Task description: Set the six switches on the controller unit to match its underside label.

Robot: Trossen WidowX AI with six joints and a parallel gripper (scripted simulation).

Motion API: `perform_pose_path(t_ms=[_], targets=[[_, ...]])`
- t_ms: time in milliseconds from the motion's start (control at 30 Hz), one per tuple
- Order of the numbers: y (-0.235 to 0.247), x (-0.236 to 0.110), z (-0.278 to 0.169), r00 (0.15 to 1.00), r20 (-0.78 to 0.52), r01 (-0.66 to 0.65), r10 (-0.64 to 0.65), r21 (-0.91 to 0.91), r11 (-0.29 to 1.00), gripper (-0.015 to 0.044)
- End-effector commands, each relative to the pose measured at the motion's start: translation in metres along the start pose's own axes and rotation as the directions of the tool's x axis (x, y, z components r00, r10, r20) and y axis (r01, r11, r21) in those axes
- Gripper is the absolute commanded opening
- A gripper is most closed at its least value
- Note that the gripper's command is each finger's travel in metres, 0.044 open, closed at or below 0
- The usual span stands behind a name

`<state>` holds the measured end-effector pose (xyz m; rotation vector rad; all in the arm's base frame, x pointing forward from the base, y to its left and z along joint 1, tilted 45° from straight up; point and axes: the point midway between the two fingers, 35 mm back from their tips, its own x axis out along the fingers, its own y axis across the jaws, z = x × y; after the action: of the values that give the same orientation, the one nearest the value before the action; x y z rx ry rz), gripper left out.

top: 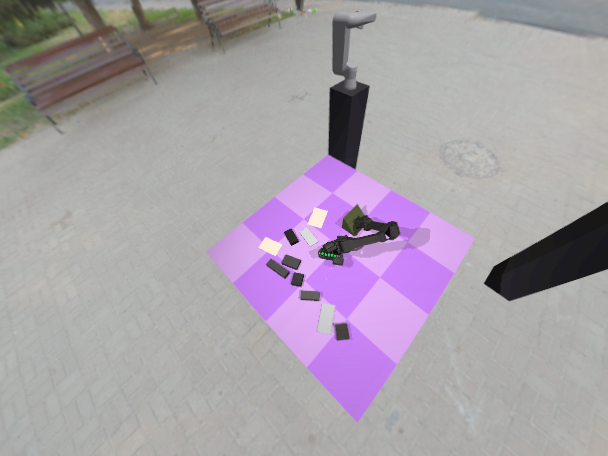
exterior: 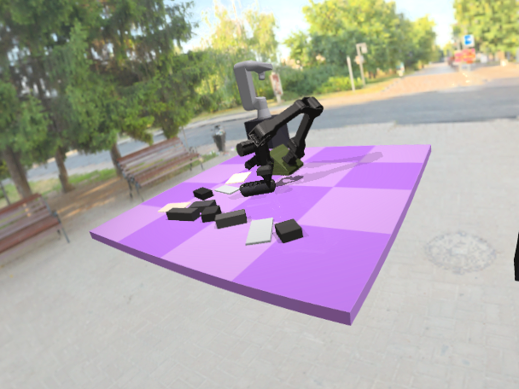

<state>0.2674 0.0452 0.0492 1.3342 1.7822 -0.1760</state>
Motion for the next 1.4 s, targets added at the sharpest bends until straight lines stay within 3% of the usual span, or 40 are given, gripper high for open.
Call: perform_pose_path(t_ms=[0,333,467,767,833,1000,1300,1367], targets=[[0.000,0.000,0.000,1.000,0.001,0.000,0.000,0.000,1.000,0.0079],[0.000,-0.003,0.000,1.000,0.002,0.001,-0.001,-0.001,1.000,0.0341],[0.000,-0.047,0.000,1.000,0.008,0.002,-0.002,-0.005,1.000,0.0440],[0.000,-0.050,-0.001,1.000,0.008,0.002,-0.002,-0.005,1.000,0.0440],[0.000,-0.060,0.000,1.000,0.012,-0.002,0.002,0.005,1.000,0.0387],[-0.001,-0.123,-0.001,0.999,0.029,-0.024,0.022,0.063,0.998,0.0256],[-0.001,-0.126,-0.001,0.999,0.030,-0.025,0.023,0.065,0.998,0.0020],[-0.001,-0.126,-0.001,0.999,0.030,-0.025,0.023,0.065,0.998,0.0000]])
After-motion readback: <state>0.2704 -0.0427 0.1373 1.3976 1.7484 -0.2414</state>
